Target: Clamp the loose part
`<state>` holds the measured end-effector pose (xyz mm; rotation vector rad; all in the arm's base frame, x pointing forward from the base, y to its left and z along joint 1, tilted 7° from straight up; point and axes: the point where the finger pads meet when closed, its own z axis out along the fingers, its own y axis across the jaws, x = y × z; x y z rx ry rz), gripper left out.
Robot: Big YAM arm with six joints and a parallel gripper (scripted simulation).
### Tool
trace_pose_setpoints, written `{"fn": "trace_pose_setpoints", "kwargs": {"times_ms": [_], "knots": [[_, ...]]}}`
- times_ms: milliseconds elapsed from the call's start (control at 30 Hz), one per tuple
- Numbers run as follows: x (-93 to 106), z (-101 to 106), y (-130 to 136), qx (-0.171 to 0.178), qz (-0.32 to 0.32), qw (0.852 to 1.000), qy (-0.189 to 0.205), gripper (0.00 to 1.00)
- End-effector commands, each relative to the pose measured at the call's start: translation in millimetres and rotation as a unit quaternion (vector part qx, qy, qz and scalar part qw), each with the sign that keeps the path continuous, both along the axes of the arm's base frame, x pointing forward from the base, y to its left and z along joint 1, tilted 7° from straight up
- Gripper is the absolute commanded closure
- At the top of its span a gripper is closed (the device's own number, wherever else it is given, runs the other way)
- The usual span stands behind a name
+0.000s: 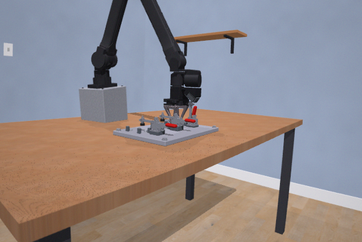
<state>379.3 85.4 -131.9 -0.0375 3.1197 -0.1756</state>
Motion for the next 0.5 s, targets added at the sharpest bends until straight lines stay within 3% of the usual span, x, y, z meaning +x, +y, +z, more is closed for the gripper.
{"fn": "trace_pose_setpoints", "kwargs": {"times_ms": [0, 267, 300, 467], "knots": [[16.7, 2.5, 0.8, 0.002, -0.001, 1.0, -0.009, 1.0], [16.7, 2.5, 0.8, 0.002, -0.001, 1.0, -0.009, 1.0], [16.7, 2.5, 0.8, 0.002, -0.001, 1.0, -0.009, 0.08], [11.4, 0.8, -0.6, 0.001, -0.001, 1.0, -0.004, 0.08]]}}
